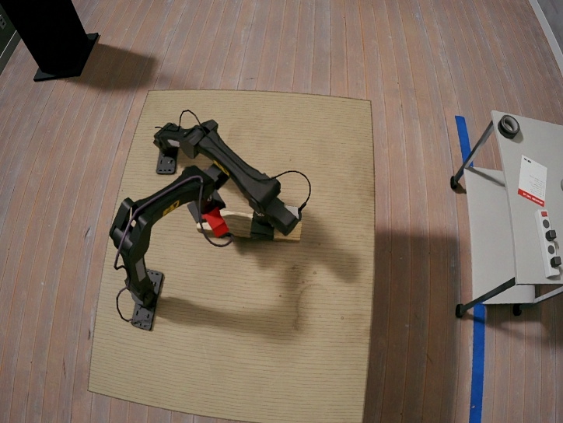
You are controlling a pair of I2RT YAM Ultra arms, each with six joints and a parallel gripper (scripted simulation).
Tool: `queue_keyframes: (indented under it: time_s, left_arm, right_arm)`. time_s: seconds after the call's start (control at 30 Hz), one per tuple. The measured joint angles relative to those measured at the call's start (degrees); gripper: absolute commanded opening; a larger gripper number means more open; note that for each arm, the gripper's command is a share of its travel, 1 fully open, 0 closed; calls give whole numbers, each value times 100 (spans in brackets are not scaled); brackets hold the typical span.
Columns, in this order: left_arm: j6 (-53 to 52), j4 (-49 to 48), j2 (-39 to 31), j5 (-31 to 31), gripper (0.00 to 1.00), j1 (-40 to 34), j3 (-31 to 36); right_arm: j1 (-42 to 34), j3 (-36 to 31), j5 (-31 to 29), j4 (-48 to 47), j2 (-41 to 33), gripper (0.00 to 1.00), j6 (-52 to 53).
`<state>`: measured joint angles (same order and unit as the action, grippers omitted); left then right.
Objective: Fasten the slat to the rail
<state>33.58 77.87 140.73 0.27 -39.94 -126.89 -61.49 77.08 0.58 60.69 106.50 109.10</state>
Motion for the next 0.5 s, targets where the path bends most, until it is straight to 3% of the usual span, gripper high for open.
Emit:
queue_keyframes:
  time_s: [0.47, 0.5]
  left_arm:
    - [0, 0, 0, 0, 72, 0, 0]
    - [0, 0, 0, 0, 72, 0, 0]
  right_arm:
    - [0, 0, 0, 0, 0, 11, 4]
    - [0, 0, 0, 0, 0, 22, 7]
